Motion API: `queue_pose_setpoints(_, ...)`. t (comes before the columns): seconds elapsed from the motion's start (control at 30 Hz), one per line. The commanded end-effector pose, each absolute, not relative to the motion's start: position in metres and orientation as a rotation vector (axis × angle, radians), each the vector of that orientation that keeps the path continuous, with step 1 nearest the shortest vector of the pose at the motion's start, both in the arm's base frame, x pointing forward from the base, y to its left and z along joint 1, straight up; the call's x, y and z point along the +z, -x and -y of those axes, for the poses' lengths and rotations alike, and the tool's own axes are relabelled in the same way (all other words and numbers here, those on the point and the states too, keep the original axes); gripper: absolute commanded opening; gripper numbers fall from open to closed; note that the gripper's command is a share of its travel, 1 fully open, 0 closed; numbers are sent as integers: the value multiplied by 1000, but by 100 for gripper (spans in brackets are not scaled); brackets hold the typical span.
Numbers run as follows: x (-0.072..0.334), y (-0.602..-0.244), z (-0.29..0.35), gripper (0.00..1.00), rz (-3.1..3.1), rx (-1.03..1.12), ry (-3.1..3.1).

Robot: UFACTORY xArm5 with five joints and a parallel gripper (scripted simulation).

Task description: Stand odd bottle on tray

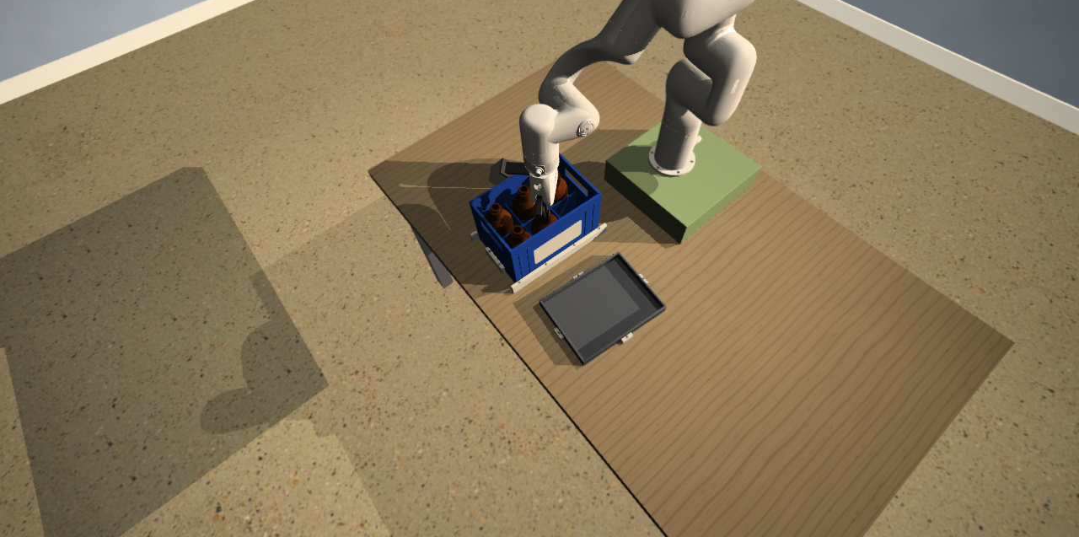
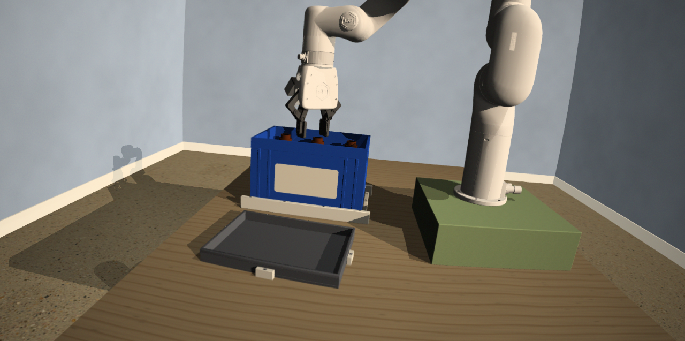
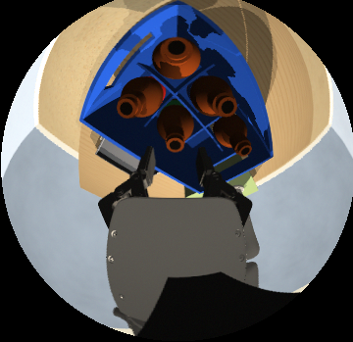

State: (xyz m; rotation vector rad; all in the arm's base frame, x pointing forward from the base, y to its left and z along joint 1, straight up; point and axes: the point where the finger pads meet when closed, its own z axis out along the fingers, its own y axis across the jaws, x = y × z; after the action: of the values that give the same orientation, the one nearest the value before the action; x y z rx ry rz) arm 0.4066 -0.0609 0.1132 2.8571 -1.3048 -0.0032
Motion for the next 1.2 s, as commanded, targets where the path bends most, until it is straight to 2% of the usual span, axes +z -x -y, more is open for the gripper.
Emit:
queue_pose_setpoints(0.0,114,-408,61,65,1305,2,-2858)
queue_pose_setpoints(1.17,88,-408,61,65,1305,2,-2858)
